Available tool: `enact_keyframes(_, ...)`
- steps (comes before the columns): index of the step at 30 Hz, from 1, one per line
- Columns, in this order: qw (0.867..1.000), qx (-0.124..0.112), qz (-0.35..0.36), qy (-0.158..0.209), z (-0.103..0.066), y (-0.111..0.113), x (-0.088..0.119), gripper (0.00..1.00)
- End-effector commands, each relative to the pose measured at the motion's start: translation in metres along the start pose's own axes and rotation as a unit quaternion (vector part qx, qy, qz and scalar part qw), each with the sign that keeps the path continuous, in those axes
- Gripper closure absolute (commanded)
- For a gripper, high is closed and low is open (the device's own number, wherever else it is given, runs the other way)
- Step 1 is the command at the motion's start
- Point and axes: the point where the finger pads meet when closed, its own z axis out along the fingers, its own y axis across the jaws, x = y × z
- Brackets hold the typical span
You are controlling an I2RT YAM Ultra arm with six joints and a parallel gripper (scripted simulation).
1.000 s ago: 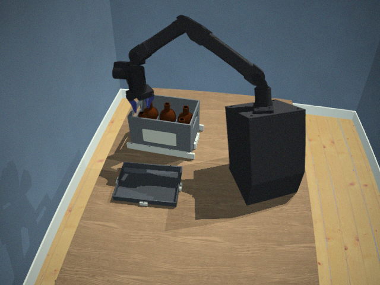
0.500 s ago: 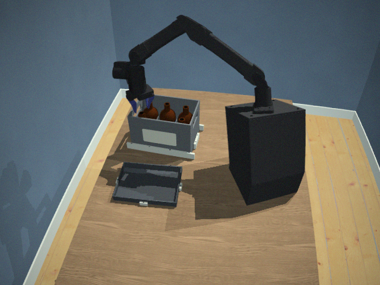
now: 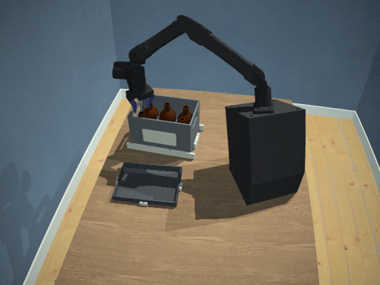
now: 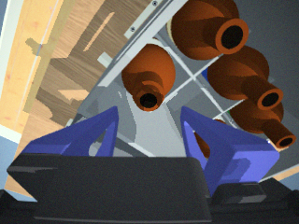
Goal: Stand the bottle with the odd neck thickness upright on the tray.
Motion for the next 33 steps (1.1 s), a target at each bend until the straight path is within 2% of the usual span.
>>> enact_keyframes(1, 1.000, -0.014, 0.002, -0.016, -0.016, 0.006, -0.012, 0.39)
enact_keyframes(17, 1.000, -0.014, 0.002, -0.016, -0.016, 0.006, -0.012, 0.39)
enact_keyframes(25, 1.000, -0.006, -0.001, -0.008, -0.008, 0.005, -0.009, 0.39)
enact_keyframes(26, 1.000, -0.016, 0.005, -0.018, -0.021, 0.005, -0.017, 0.39)
enact_keyframes(33, 1.000, -0.010, -0.002, -0.011, -0.013, 0.008, -0.010, 0.39)
